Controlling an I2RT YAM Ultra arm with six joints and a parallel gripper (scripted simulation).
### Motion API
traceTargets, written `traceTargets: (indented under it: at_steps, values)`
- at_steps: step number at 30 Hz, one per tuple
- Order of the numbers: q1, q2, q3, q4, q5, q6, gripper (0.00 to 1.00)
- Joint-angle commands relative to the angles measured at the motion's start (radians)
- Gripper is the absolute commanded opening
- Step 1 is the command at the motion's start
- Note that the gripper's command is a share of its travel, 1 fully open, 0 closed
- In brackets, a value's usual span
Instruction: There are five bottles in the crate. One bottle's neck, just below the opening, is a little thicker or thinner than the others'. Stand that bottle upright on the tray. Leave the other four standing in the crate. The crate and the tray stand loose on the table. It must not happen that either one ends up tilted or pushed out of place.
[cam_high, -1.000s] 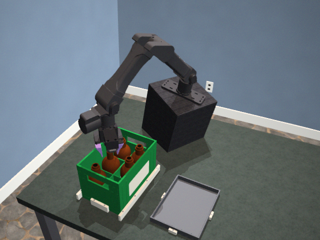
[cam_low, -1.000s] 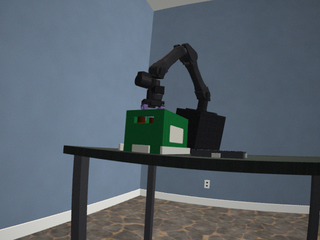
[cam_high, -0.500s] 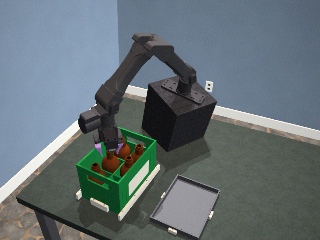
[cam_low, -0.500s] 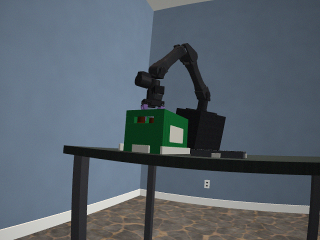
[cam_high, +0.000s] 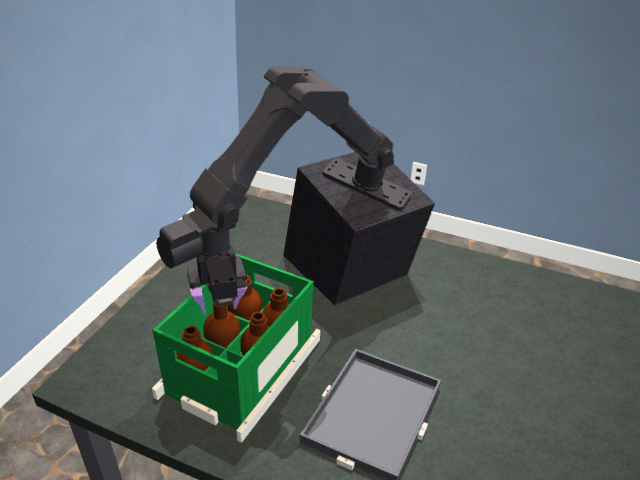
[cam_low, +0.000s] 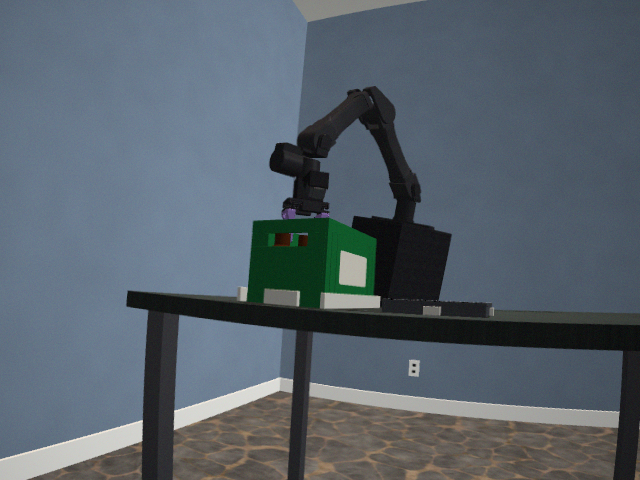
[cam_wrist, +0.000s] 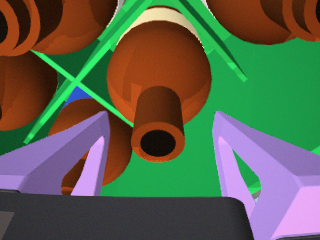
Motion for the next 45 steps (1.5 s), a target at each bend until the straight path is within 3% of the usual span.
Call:
traceTargets:
  at_steps: [1, 8, 9, 45]
  values:
    - [0.004, -0.006, -0.008, 0.017, -0.013, 0.007, 0.61]
    - [0.004, -0.006, -0.008, 0.017, -0.013, 0.007, 0.61]
    - [0.004, -0.006, -0.008, 0.017, -0.013, 0.007, 0.0]
    - [-0.001, -0.006, -0.008, 0.016, -0.013, 0.005, 0.0]
